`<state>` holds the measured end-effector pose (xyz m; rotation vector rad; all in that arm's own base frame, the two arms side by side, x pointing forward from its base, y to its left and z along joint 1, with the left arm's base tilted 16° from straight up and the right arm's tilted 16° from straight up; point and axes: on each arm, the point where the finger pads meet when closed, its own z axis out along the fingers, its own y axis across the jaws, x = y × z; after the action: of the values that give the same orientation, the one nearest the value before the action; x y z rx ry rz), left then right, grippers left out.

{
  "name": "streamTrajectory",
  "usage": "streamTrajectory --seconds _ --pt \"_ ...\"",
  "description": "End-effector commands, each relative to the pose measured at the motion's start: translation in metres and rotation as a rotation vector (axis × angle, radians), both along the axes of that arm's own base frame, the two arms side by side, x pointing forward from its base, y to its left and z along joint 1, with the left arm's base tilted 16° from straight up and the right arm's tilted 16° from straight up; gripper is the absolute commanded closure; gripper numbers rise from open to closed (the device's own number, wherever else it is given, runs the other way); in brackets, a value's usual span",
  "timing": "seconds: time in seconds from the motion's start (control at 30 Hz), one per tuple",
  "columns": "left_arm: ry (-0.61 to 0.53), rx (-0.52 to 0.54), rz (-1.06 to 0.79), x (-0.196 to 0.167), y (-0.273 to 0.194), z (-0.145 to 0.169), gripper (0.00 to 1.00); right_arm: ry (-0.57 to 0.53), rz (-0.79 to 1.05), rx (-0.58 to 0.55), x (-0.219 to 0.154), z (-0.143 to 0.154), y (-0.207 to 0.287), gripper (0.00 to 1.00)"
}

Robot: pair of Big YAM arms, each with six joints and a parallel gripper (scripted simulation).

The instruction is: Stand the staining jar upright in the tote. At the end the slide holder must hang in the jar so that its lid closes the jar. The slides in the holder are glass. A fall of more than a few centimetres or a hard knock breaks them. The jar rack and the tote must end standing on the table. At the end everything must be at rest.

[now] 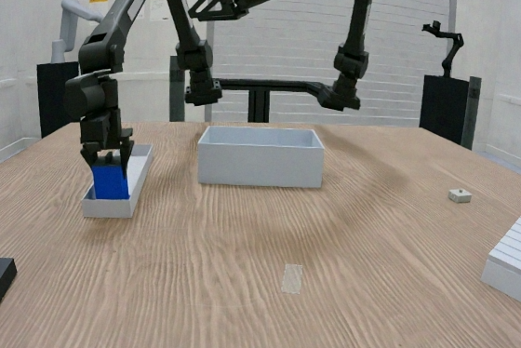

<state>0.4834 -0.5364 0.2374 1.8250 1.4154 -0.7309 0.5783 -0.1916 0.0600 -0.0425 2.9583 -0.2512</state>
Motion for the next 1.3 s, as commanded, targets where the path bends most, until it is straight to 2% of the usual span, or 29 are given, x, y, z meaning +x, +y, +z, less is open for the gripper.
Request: streamTrajectory --seconds 0.0,0.43,0.63,0.7,0.83,1.07,1.13,1.27 --pt "-0.028 -0.02 0.006 0.02 -0.004 0.013 0.0 -0.099 0.006 -0.026 0.009 0.091 0.013 0.43" --pt "-0.028 -0.02 0.006 0.02 -0.004 0.013 0.0 -0.105 0.006 -0.027 -0.013 0.167 0.028 0.43" --pt "-0.034 -0.018 0.008 0.02 0.004 0.014 0.0 -0.097 -0.01 -0.02 -0.018 0.157 0.032 0.43" --pt "-0.04 -0.006 -0.001 0.017 0.019 0.008 0.0 -0.106 -0.035 -0.013 -0.023 0.155 0.04 0.43" --pt "-0.063 -0.007 -0.032 -0.002 0.063 0.016 0.0 -0.105 -0.066 -0.002 -0.048 0.137 0.067 0.43" --pt "-0.05 -0.019 -0.069 -0.047 0.147 0.008 0.0 -0.129 -0.11 0.009 -0.094 0.118 0.112 0.43" --pt "-0.05 -0.019 -0.069 -0.047 0.147 0.008 0.0 -0.129 -0.11 0.009 -0.094 0.118 0.112 0.43" --pt "-0.041 -0.035 -0.085 -0.079 0.19 0.0 0.0 -0.143 -0.133 0.017 -0.122 0.105 0.134 0.43"
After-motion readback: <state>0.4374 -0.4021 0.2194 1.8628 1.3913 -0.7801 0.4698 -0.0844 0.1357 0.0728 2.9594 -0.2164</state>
